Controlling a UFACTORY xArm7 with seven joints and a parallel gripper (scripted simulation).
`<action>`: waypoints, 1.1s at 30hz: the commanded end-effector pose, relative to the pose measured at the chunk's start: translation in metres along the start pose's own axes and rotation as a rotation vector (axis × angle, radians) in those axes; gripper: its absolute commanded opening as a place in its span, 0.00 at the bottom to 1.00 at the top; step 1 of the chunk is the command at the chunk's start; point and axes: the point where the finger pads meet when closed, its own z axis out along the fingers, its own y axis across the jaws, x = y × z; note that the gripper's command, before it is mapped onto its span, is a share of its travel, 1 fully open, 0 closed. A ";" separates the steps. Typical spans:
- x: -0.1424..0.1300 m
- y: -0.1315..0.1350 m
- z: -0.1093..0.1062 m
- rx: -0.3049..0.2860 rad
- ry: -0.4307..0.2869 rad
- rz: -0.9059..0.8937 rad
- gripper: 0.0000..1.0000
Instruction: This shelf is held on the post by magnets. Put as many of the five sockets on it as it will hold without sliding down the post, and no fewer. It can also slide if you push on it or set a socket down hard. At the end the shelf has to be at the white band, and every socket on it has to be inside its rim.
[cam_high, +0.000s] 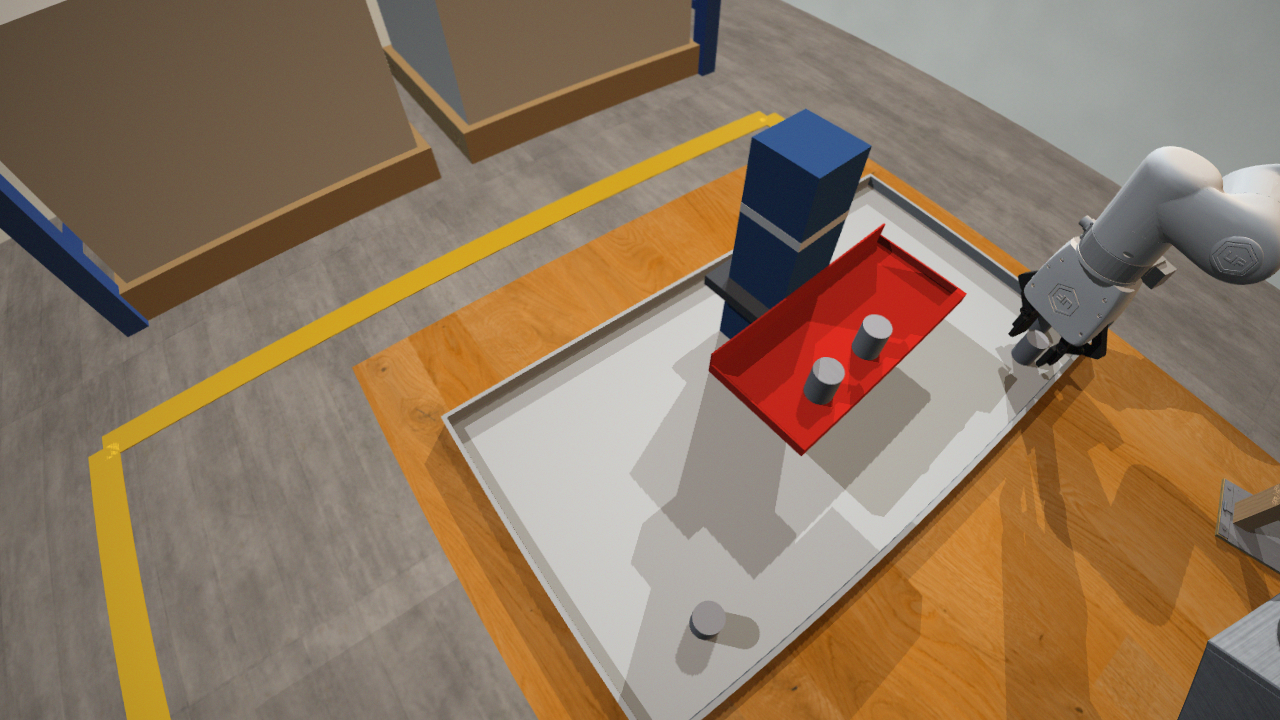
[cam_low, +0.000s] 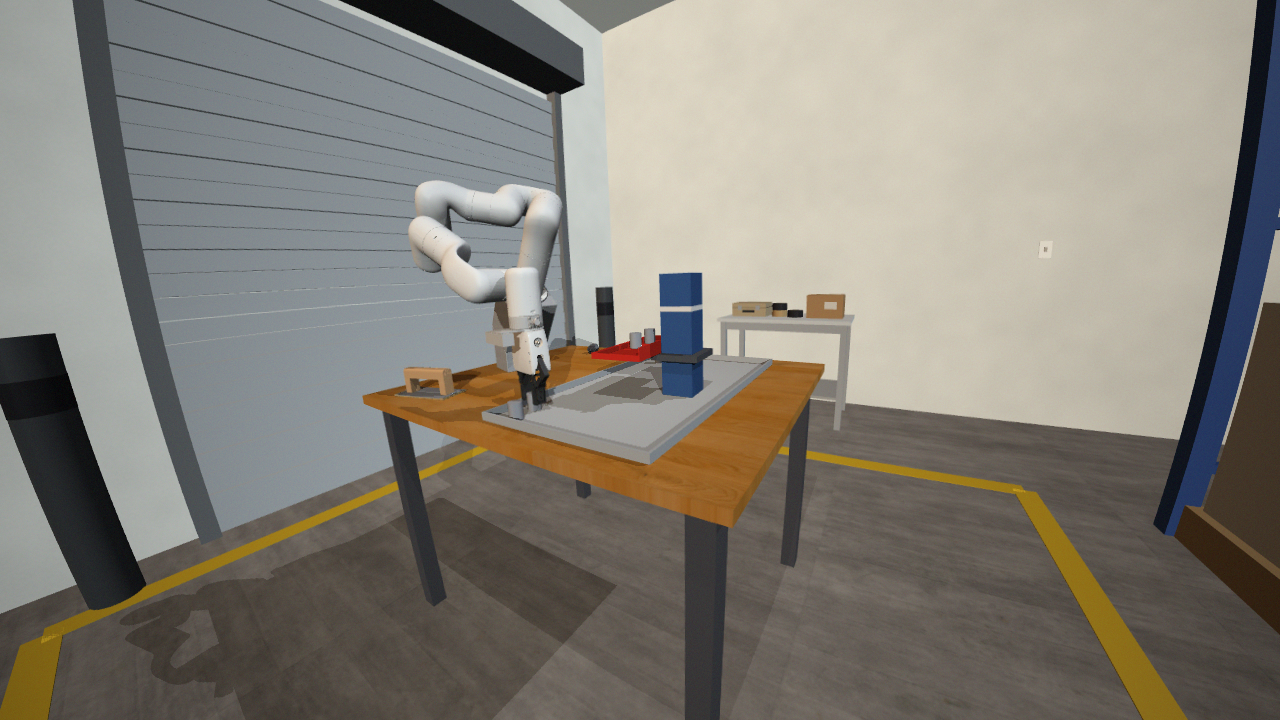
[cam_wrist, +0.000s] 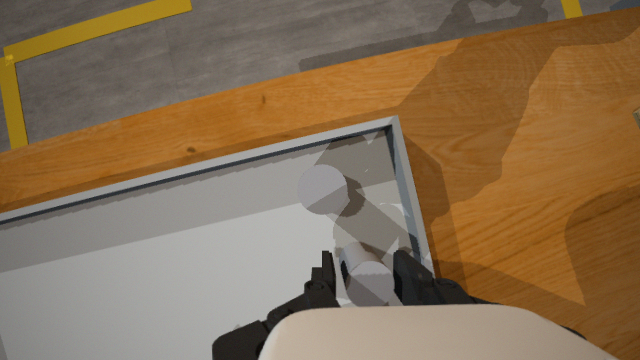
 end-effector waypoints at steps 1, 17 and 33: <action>0.000 -0.001 -0.003 0.002 0.002 -0.001 0.52; 0.000 -0.001 -0.036 0.002 0.002 -0.001 0.52; 0.000 -0.001 -0.073 0.002 0.002 -0.001 0.52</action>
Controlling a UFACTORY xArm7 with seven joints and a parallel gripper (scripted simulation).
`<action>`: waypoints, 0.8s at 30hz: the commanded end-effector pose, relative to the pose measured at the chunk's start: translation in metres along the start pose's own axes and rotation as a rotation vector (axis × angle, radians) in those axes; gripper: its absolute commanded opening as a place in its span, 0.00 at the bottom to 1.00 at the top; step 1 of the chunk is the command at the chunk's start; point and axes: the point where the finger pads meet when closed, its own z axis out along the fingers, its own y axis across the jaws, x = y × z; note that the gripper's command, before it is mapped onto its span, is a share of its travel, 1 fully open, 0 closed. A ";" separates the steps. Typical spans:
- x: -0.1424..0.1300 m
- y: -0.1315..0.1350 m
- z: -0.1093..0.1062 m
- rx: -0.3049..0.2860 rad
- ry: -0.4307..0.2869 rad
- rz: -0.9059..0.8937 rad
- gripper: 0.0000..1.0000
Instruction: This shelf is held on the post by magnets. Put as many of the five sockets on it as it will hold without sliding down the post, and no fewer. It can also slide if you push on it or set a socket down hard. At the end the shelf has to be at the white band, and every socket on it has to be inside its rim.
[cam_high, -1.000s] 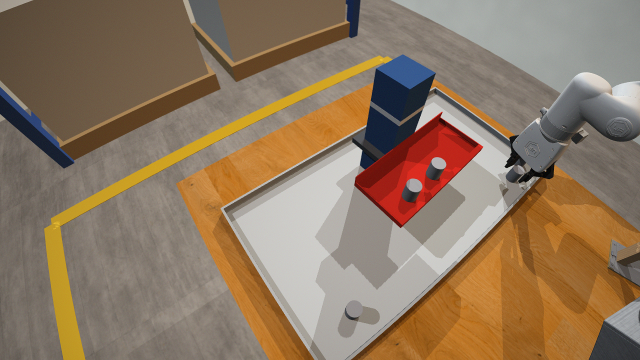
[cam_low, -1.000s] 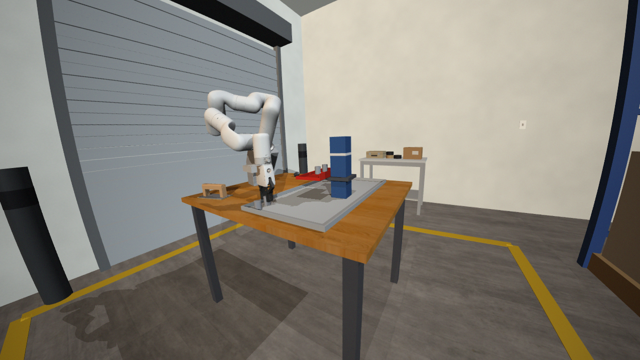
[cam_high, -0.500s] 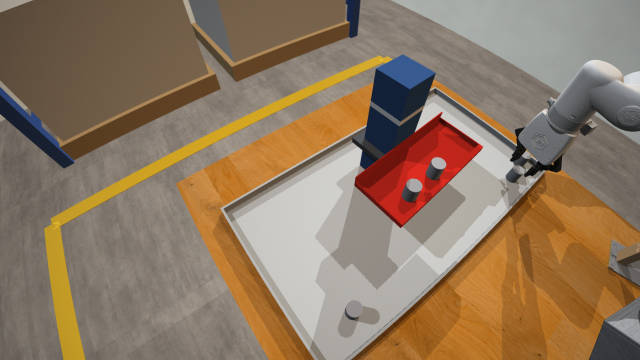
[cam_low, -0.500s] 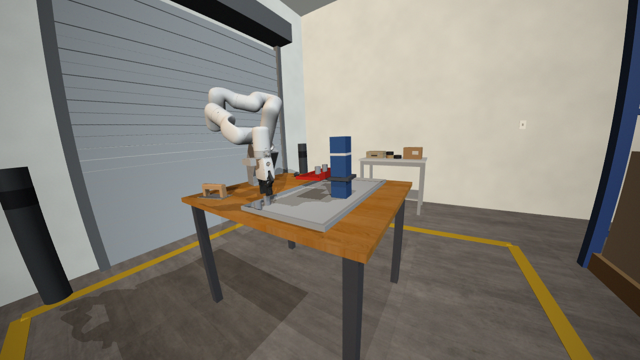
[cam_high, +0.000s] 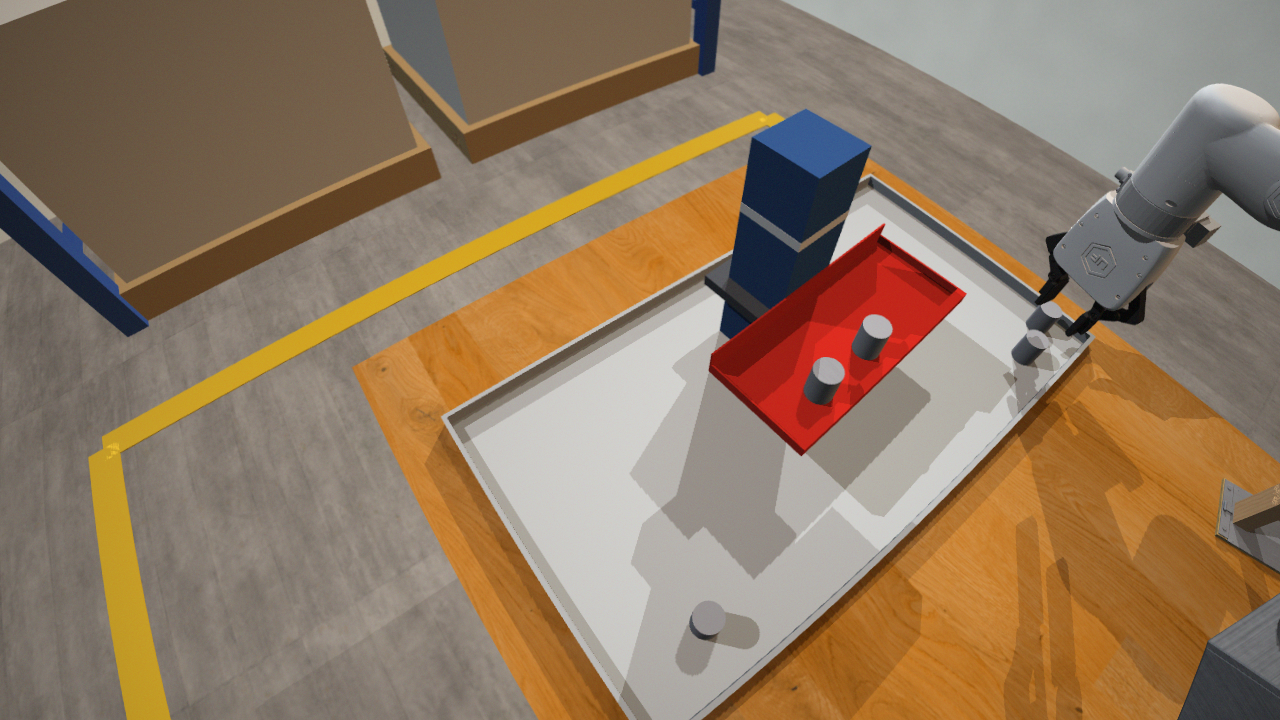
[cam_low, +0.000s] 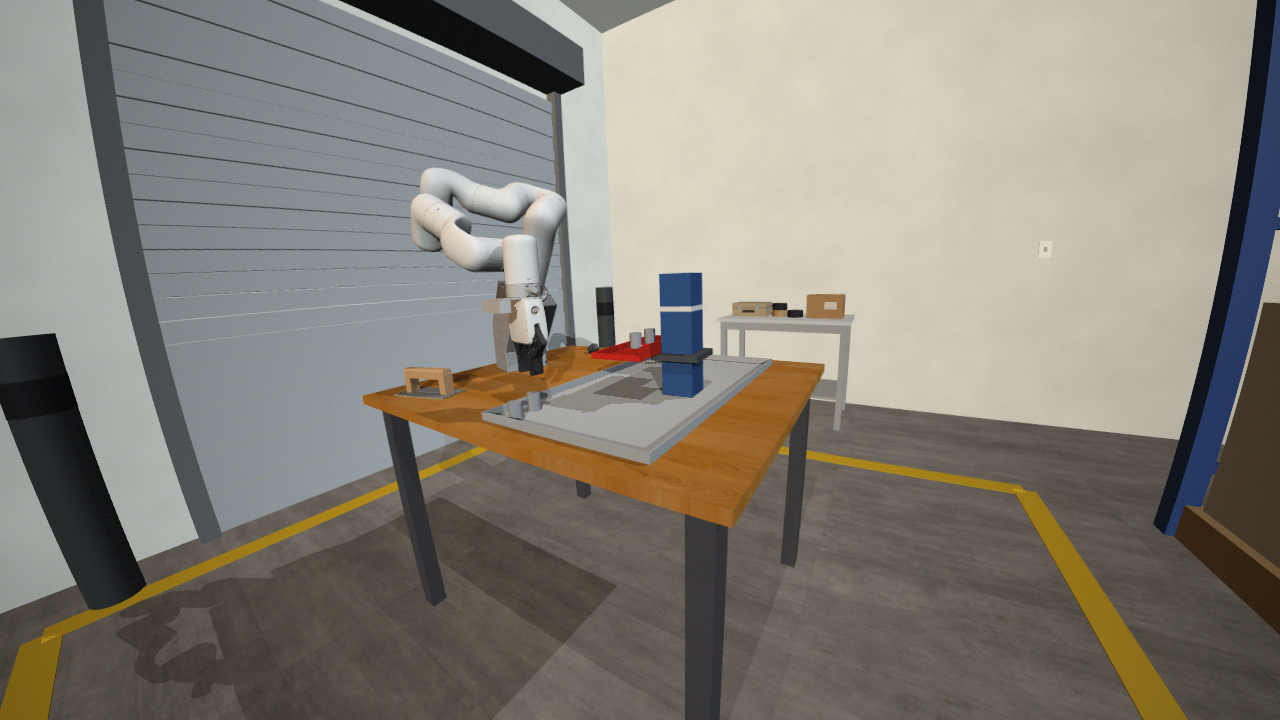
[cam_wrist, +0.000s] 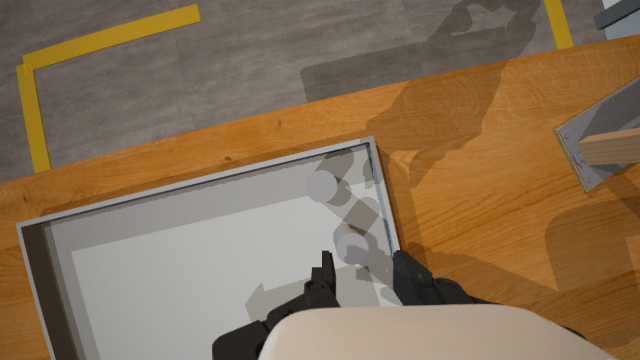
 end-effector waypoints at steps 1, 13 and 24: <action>0.000 0.000 -0.006 0.001 0.001 0.000 0.52; 0.000 0.000 -0.013 0.001 0.001 0.000 0.52; 0.000 0.000 -0.013 0.001 0.001 0.000 0.52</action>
